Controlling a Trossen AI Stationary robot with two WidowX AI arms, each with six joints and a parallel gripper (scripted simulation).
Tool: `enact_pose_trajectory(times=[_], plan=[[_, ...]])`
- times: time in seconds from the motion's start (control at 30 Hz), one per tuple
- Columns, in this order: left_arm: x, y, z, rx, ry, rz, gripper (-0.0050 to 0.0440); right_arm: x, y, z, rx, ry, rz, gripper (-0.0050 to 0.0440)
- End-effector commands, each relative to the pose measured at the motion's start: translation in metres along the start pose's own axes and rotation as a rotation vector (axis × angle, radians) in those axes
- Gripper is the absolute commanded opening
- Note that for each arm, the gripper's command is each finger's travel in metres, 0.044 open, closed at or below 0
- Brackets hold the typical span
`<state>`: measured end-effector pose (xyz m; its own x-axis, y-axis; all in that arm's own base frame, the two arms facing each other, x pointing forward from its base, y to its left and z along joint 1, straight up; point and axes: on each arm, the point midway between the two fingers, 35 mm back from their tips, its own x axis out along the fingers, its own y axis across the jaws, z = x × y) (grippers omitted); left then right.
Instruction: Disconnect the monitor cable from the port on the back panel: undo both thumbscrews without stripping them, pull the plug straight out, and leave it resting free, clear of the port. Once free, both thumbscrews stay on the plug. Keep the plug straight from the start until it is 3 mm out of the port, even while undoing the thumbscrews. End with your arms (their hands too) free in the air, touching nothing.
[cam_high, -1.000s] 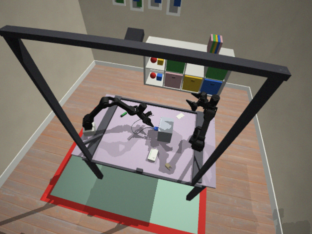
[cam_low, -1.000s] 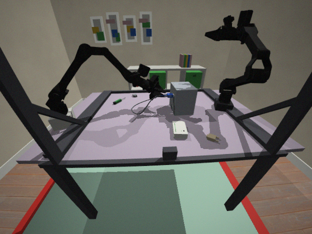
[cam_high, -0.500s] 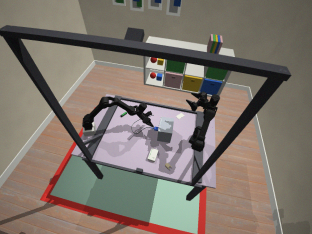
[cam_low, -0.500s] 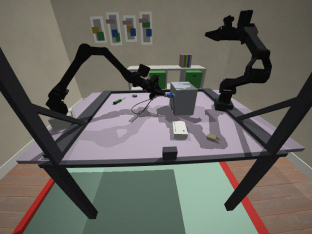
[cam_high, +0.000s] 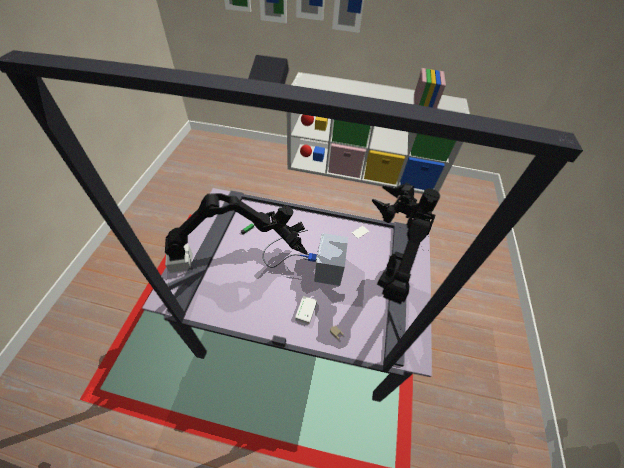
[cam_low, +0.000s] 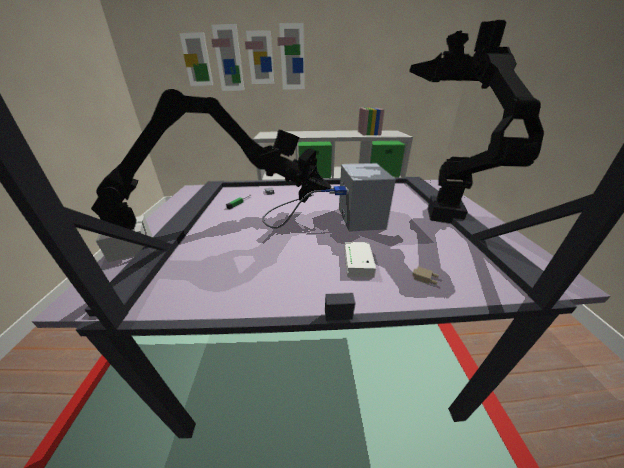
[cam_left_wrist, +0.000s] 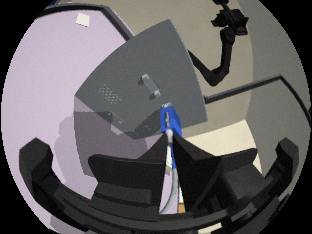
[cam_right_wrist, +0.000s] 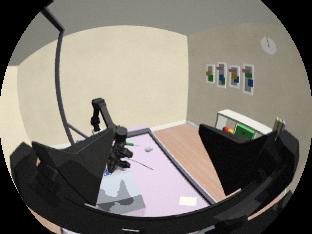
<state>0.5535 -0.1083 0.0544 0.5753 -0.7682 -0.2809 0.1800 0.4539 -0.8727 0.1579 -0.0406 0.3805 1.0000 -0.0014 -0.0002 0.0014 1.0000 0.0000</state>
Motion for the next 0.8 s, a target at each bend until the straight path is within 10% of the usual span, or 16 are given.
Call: enact_pose_trajectory(times=[0.0, 0.77], plan=[[-0.0023, -0.0100, 0.0074, -0.016, -0.010, -0.045, 0.0000, -0.0003, 0.0011, 0.0029, -0.006, -0.001, 0.001, 0.0440], [-0.0018, -0.0062, 0.0070, -0.161, -0.009, -0.147, 0.0000, -0.0003, 0.0011, 0.0029, -0.006, -0.001, 0.001, 0.0440]])
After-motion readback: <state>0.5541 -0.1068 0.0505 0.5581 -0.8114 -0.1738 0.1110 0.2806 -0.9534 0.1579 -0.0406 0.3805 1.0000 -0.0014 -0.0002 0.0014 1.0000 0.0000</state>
